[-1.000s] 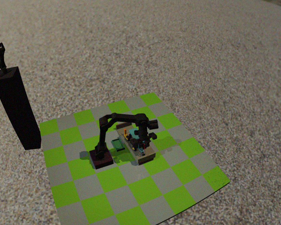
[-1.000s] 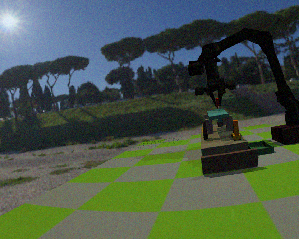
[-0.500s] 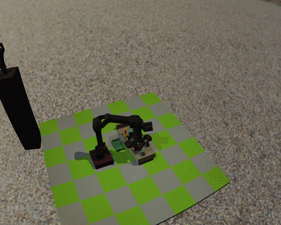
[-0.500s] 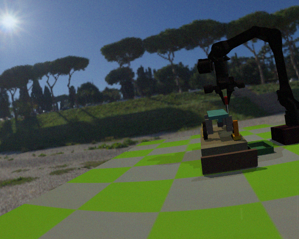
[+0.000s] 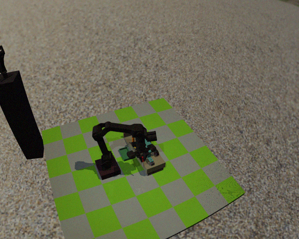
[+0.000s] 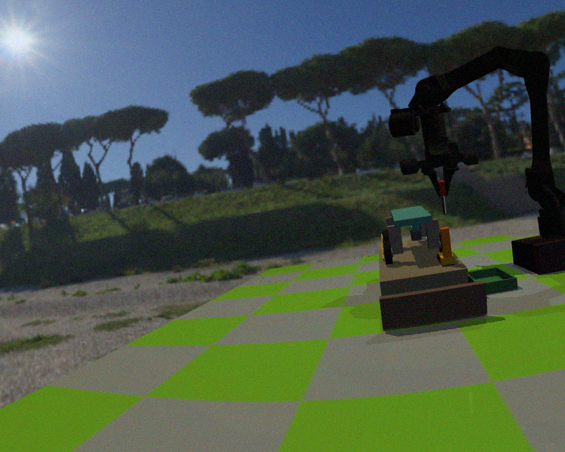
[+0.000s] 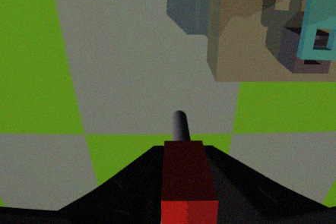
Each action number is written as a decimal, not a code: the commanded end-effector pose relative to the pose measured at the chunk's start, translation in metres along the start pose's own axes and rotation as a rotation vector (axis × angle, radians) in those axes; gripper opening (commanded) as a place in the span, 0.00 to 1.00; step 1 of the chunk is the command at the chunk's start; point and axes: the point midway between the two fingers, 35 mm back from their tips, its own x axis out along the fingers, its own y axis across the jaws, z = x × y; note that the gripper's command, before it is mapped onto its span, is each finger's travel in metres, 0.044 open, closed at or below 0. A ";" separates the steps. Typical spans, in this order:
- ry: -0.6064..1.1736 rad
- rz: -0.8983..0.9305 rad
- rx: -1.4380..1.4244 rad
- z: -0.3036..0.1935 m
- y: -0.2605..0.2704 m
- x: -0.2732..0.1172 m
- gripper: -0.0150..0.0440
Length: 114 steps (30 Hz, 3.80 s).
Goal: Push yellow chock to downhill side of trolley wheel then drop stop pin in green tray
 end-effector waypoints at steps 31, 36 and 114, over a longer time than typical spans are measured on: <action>-0.014 0.002 -0.001 0.122 -0.005 -0.018 0.25; -0.015 0.002 -0.002 0.141 -0.004 -0.020 0.25; -0.243 -0.217 -1.467 0.232 0.003 -0.030 0.25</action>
